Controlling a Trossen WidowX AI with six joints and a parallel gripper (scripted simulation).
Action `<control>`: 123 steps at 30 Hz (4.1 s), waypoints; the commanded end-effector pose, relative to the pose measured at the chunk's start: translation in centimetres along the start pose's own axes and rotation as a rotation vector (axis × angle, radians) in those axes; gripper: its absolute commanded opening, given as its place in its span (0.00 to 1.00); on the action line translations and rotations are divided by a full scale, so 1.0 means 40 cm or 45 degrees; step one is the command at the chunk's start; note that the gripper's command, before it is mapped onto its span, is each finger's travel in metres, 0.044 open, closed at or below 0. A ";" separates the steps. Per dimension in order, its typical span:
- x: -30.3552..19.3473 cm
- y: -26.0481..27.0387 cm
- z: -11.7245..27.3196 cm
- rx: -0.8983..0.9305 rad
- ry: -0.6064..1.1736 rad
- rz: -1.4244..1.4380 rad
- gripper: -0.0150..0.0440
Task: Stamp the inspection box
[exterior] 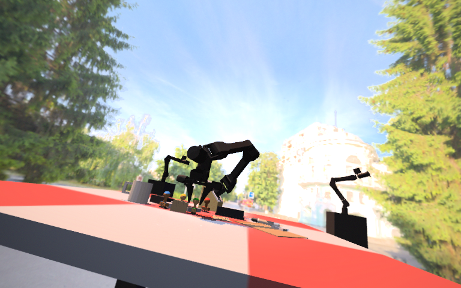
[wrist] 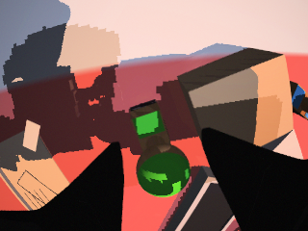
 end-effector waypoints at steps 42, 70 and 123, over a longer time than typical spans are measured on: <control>-0.006 0.006 -0.040 0.021 0.047 -0.001 0.62; 0.000 0.000 0.000 0.000 -0.001 0.001 0.48; 0.005 0.008 0.055 -0.040 -0.016 0.002 0.25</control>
Point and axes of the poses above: the point midway between the two fingers, 35 mm back from their tips, its own z axis back along the fingers, its own y axis across the jaws, x = y × z, the point moved 10 cm from there along z, back along the fingers, and after that the axes turned 1 degree about -z, right-handed, at the moved point
